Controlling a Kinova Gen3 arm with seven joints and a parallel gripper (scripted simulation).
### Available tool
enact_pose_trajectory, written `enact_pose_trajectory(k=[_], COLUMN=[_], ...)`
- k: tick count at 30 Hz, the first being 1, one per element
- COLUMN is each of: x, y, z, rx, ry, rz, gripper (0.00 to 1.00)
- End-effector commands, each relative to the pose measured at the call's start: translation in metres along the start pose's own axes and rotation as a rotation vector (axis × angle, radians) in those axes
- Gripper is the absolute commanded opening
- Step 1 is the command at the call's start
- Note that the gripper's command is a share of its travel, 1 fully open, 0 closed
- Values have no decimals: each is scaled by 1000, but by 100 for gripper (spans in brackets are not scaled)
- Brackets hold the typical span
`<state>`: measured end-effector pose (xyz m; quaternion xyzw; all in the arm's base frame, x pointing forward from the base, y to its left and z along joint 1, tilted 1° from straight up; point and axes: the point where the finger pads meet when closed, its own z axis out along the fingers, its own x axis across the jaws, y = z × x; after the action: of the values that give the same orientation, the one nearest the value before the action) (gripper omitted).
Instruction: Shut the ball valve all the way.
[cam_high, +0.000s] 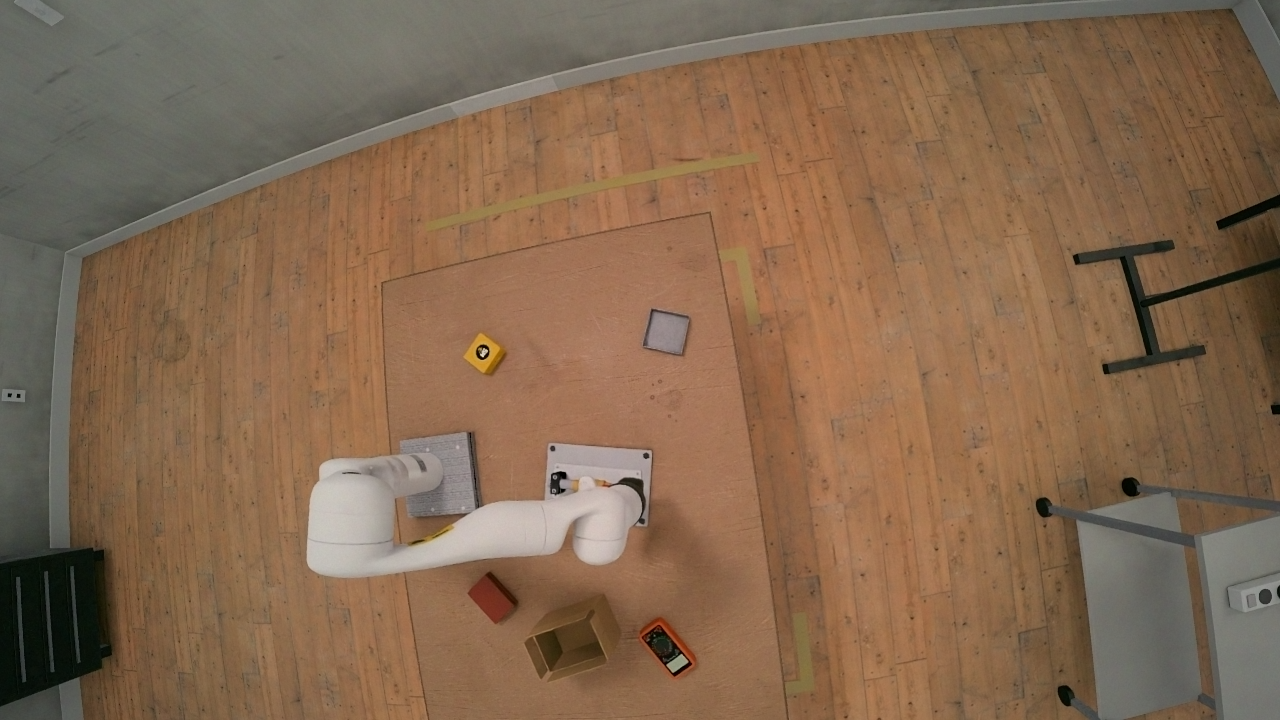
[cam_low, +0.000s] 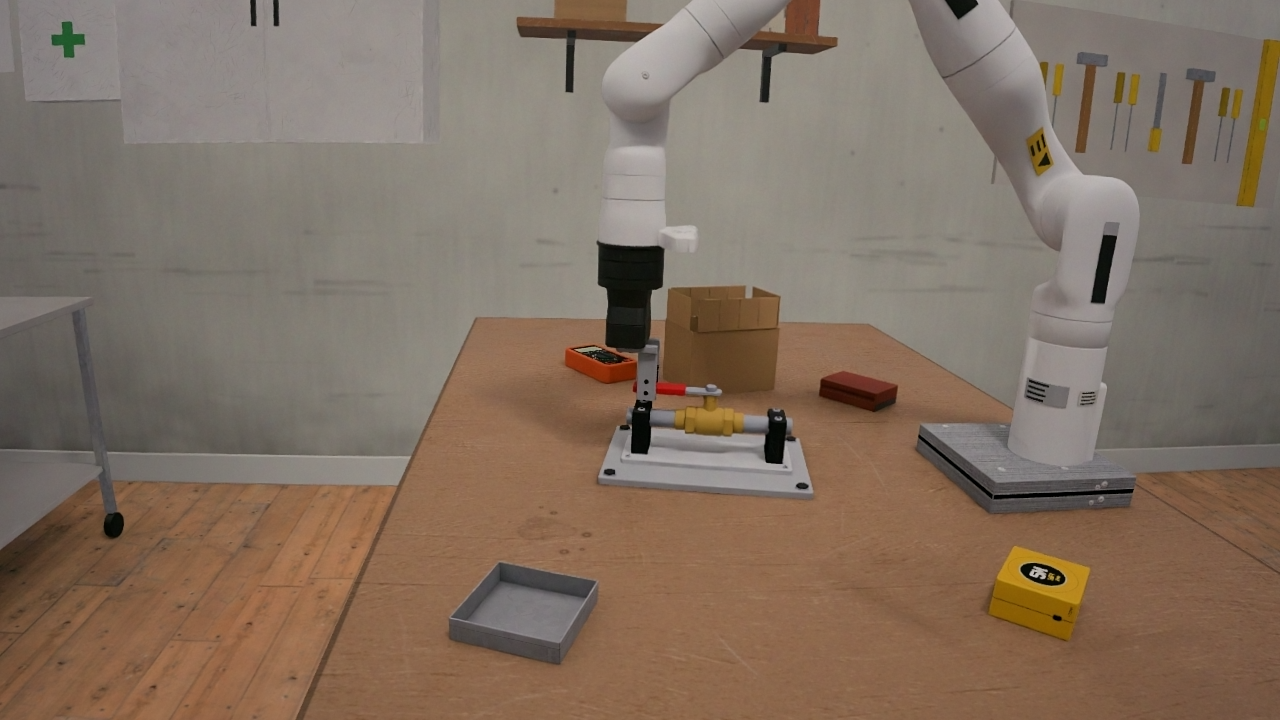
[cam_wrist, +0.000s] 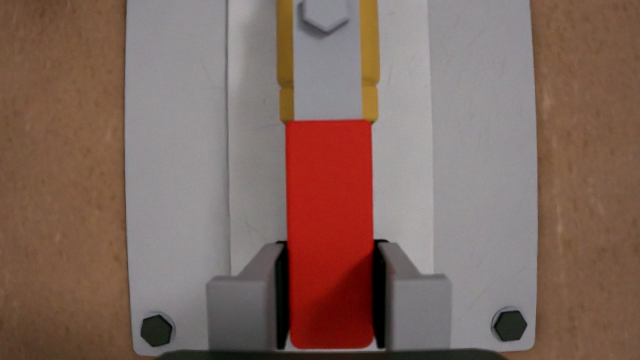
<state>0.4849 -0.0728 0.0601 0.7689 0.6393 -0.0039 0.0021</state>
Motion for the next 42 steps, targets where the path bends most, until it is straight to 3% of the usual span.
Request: enact_pose_trajectory(k=[1, 42], x=[-3, -20], y=[1, -2], z=[-1, -1], rx=[-2, -2], ry=[-1, 0], rz=[26, 253], gripper=[0, 0])
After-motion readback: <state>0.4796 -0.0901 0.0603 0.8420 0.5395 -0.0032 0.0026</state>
